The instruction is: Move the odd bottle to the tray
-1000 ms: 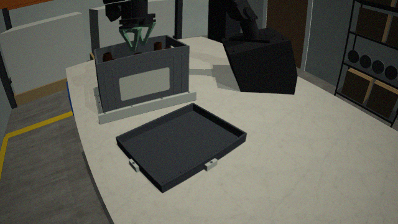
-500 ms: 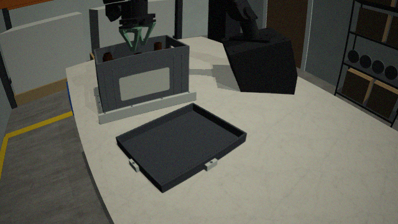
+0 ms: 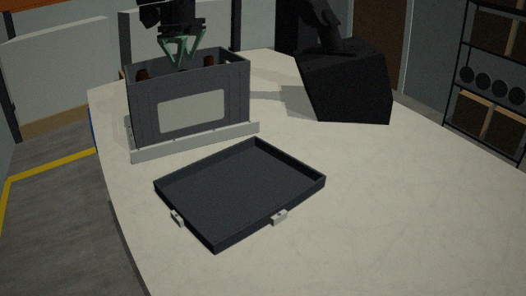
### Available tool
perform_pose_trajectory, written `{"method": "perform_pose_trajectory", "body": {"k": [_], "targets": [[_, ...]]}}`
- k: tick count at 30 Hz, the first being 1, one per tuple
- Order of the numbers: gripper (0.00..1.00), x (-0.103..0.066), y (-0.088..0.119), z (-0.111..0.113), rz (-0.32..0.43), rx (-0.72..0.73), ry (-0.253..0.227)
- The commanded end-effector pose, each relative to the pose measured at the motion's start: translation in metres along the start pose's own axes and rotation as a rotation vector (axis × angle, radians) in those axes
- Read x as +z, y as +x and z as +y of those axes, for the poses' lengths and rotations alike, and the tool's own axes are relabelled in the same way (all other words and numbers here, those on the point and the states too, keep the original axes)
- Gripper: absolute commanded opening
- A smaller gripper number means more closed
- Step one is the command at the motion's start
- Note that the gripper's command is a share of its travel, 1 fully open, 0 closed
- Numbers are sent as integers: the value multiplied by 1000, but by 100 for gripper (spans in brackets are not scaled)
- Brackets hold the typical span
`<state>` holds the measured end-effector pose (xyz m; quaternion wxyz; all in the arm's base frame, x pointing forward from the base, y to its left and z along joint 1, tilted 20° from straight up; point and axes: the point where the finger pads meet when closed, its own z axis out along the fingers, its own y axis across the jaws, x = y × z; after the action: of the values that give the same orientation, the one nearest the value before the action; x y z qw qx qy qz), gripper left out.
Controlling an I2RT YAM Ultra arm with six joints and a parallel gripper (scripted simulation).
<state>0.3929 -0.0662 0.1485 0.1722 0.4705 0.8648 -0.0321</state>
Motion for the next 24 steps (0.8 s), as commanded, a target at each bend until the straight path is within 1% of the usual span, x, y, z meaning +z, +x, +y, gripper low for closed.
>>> {"method": "perform_pose_trajectory", "body": {"k": [1, 24], "targets": [[61, -9, -5, 1, -25, 3, -23], [61, -11, -9, 5, -29, 3, -29]]}}
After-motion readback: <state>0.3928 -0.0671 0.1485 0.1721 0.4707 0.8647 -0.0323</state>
